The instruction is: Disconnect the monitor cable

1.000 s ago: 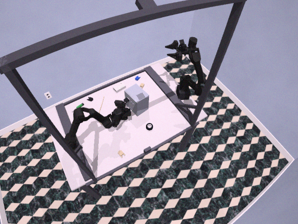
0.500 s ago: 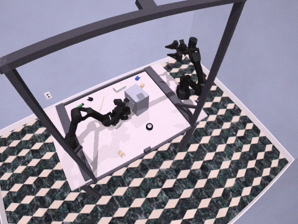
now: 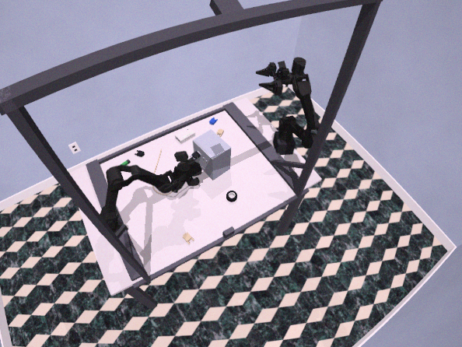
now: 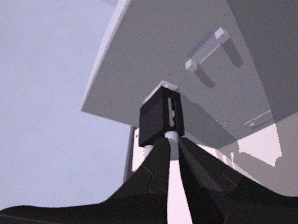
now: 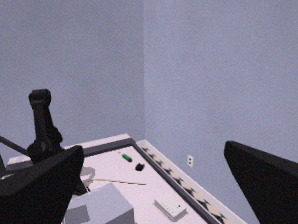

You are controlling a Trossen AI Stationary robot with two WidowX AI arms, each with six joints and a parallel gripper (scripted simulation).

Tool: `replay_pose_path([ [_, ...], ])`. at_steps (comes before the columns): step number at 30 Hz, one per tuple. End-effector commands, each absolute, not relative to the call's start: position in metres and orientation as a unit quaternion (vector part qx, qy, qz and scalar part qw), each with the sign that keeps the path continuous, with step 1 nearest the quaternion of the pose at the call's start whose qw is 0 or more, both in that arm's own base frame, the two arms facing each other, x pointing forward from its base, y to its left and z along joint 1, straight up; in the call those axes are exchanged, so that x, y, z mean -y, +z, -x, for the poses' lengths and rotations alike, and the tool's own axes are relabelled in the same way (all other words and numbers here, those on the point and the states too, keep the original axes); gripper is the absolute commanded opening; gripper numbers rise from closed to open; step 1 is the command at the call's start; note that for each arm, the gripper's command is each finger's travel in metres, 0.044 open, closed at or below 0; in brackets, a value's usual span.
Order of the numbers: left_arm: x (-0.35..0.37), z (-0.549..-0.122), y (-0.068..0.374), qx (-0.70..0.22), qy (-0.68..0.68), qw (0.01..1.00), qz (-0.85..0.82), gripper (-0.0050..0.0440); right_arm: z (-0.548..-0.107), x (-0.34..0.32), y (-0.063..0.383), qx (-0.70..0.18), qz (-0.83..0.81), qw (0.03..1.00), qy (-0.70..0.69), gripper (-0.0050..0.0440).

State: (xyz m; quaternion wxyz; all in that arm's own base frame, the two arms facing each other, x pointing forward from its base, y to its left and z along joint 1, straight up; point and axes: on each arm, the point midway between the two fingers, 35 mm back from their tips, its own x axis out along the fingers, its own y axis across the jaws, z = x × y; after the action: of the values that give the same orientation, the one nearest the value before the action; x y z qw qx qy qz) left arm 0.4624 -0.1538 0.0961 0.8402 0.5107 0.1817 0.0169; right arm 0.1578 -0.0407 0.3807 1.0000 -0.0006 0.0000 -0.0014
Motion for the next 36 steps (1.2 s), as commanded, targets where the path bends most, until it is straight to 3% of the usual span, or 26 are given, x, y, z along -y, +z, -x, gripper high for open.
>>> replay_pose_path([
  [1, 0.1539, -0.4637, 0.1073, -0.178, 0.017, 0.852, -0.492, 0.0000, -0.1576, 0.0394, 0.3833, 0.001, 0.003, 1.000, 0.000, 0.0440],
  [21, 0.1514, -0.4647, 0.1111, -0.205, -0.019, 0.890, -0.406, 0.0000, -0.1576, 0.0394, 0.3833, 0.001, 0.003, 1.000, 0.000, 0.0440],
  [29, 0.1514, -0.4647, 0.1111, -0.205, -0.019, 0.890, -0.406, 0.0192, -0.1576, 0.0394, 0.3833, 0.001, 0.003, 1.000, 0.000, 0.0440],
  [31, 0.1514, -0.4647, 0.1111, -0.205, -0.019, 0.890, -0.406, 0.0192, -0.1576, 0.0394, 0.3833, 0.001, 0.003, 1.000, 0.000, 0.0440],
  [36, 0.1514, -0.4647, 0.1111, -0.205, -0.019, 0.890, -0.406, 0.0312, -0.1576, 0.0394, 0.3833, 0.001, 0.003, 1.000, 0.000, 0.0440],
])
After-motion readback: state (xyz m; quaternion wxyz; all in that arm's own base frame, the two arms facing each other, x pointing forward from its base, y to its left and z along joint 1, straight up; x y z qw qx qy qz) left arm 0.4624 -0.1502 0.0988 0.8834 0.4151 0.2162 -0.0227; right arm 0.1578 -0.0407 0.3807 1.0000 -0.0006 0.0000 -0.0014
